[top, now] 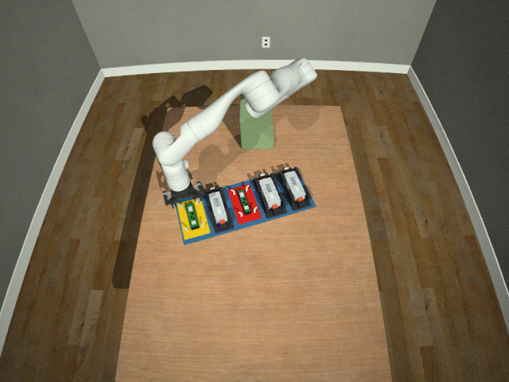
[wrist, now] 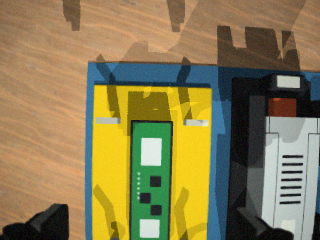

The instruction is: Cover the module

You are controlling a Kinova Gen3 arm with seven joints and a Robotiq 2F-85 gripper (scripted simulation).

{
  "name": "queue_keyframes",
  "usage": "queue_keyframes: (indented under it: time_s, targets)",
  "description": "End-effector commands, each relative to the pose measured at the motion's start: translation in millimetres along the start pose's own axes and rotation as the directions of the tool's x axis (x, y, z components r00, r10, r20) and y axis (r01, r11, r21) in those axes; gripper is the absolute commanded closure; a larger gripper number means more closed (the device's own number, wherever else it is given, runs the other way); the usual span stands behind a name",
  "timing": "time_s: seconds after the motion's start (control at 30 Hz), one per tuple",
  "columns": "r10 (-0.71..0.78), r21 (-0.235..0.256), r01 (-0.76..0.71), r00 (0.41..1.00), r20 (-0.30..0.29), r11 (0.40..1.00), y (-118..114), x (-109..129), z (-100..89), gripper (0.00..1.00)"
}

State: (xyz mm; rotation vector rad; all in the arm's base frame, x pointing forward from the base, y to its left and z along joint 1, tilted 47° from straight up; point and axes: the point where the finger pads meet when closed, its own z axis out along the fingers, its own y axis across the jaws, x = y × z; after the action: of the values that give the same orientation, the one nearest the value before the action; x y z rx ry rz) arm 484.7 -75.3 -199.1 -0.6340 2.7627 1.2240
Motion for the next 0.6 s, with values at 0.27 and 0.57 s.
queue_keyframes:
  time_s: [0.27,0.57]
  targets:
    - [0.000,0.002,0.000,1.000,0.001,1.000,0,0,10.8,0.00]
    - [0.000,0.002,0.000,1.000,0.001,1.000,0,0,18.8,0.00]
